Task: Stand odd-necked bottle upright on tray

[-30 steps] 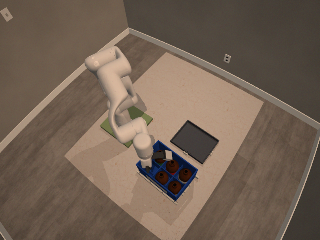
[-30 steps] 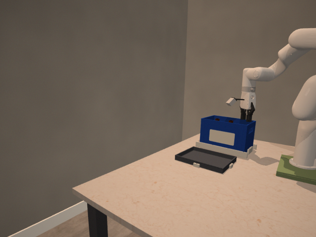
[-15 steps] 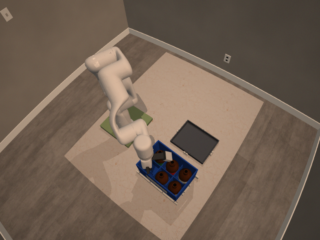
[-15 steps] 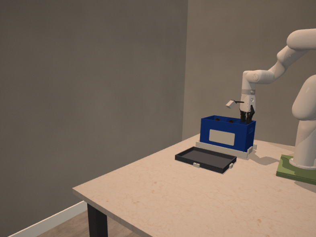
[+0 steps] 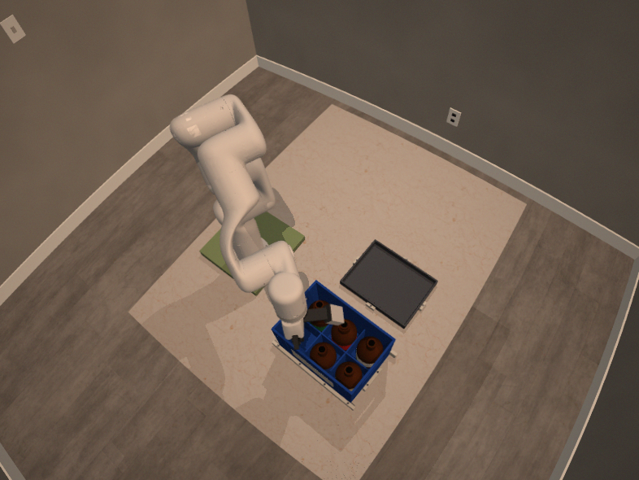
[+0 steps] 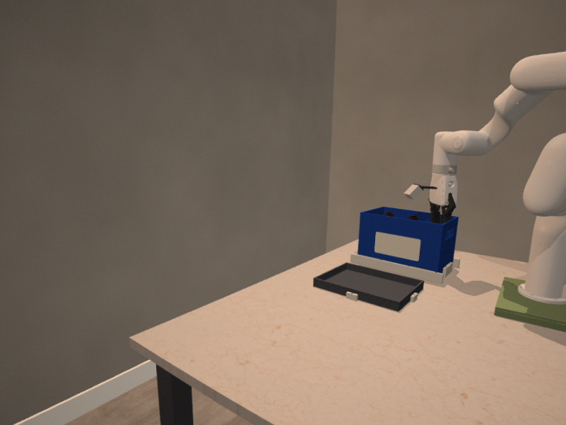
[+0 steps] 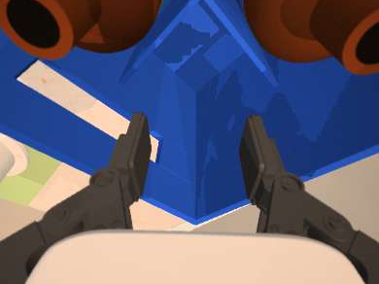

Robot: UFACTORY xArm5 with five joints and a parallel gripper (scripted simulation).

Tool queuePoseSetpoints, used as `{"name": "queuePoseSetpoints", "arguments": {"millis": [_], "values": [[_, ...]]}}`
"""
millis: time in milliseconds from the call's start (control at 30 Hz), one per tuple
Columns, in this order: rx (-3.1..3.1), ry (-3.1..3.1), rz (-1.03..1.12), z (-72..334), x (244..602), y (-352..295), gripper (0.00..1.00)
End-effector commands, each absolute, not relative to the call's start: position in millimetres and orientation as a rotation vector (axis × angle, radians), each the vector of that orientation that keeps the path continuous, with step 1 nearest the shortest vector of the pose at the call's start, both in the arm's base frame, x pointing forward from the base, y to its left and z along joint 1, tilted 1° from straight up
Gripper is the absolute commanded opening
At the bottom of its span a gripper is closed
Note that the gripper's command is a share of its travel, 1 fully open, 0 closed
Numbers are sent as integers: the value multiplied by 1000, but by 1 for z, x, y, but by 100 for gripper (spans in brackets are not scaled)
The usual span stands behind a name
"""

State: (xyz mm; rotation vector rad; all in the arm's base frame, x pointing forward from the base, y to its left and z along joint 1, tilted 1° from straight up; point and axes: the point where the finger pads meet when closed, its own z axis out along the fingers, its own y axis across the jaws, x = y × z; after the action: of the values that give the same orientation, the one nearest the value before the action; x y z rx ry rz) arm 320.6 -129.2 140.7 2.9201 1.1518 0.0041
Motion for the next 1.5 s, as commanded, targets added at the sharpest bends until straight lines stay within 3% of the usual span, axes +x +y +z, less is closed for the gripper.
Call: {"name": "queuePoseSetpoints", "arguments": {"millis": [0,800,833,1467], "values": [[2918,1151,9,140,322,-130,65],[2918,1151,9,137,322,-130,65],[2918,1151,9,137,322,-130,0],[2918,1151,9,137,322,-130,0]]}}
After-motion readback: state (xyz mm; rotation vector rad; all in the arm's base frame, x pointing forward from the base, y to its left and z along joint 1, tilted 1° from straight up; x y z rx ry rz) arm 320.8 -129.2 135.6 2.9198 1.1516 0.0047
